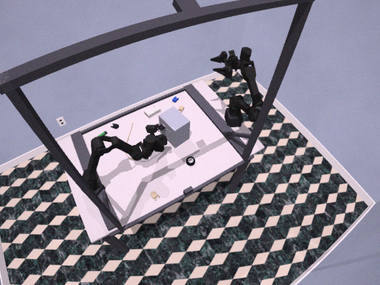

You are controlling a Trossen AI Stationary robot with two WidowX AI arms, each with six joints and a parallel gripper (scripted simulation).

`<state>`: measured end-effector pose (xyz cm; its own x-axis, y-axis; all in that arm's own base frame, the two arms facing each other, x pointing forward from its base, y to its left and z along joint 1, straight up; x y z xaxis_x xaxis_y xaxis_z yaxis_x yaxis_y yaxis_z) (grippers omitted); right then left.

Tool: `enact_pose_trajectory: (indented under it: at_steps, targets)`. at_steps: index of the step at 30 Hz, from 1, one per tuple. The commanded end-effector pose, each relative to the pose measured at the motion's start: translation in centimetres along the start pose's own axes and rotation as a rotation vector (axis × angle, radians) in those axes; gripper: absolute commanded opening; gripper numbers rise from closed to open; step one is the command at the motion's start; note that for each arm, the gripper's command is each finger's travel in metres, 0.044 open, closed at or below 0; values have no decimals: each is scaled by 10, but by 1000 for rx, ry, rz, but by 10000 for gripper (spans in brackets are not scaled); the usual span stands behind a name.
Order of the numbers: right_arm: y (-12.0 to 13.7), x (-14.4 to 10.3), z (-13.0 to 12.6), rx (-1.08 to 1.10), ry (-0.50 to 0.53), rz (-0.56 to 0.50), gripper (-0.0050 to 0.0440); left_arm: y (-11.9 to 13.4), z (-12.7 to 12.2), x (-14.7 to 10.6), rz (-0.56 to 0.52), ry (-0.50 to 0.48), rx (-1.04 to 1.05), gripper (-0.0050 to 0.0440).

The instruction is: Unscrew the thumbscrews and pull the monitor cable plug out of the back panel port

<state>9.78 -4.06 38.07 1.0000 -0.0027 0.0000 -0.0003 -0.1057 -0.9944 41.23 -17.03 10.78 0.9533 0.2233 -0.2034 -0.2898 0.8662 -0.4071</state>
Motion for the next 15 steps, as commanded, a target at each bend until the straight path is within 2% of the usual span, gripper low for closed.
enact_pose_trajectory:
  at_steps: [1, 9, 15]
  targets:
    - [-3, 0, 1, -4, -3, -1, 440, -1, -1, -4, -1, -89, 96, 440]
    - [-3, 0, 1, -4, -3, -1, 440, 0, -5, -6, 9, -133, 154, 440]
    - [-3, 0, 1, -4, -3, -1, 440, 0, -5, -6, 9, -133, 154, 296]
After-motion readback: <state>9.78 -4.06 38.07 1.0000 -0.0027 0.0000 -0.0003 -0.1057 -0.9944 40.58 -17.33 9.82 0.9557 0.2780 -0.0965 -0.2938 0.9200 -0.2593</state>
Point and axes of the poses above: on each arm, the point midway between the two fingers, 35 mm back from their tips, its own x axis out along the fingers, its own z axis across the jaws, y = z × x, the point moved 6 cm from there along -x, back along the fingers, and after that the axes turned 6 degrees about -x, right-handed, at the moved point
